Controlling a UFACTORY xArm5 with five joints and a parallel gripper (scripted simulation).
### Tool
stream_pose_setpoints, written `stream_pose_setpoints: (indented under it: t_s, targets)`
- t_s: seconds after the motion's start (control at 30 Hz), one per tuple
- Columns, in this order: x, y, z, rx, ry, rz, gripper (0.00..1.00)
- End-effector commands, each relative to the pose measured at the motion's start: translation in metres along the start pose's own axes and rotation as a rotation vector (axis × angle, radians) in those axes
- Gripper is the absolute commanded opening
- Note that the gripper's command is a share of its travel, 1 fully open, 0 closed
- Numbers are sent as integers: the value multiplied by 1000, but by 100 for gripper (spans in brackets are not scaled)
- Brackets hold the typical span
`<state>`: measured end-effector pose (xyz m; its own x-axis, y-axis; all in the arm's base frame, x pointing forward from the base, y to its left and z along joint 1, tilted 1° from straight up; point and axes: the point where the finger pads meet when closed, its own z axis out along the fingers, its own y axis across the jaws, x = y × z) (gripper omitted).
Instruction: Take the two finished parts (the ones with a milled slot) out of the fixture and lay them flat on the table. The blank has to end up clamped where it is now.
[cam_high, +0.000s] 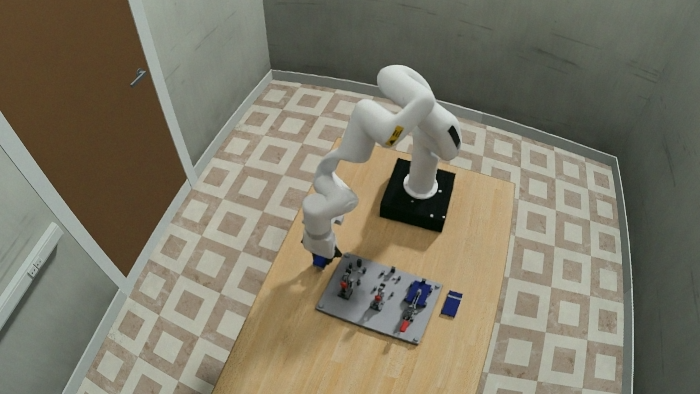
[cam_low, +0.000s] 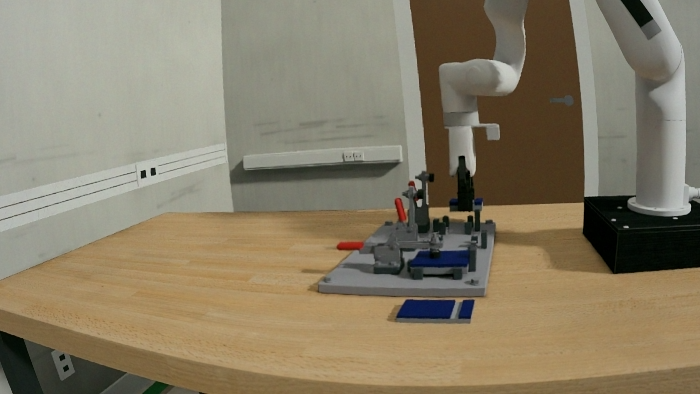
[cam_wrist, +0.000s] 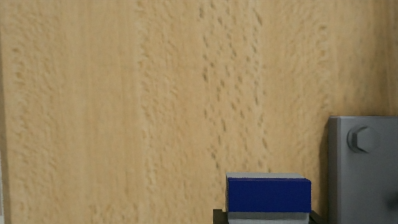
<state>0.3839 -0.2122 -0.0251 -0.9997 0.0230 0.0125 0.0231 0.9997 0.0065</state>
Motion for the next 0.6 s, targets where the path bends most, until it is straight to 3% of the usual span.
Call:
stream_pose_setpoints:
  t_s: [0.0, 0.57]
  targets:
    - [-2, -1, 6, 2, -4, 0, 0]
    - [-2, -1, 19, 2, -4, 0, 0]
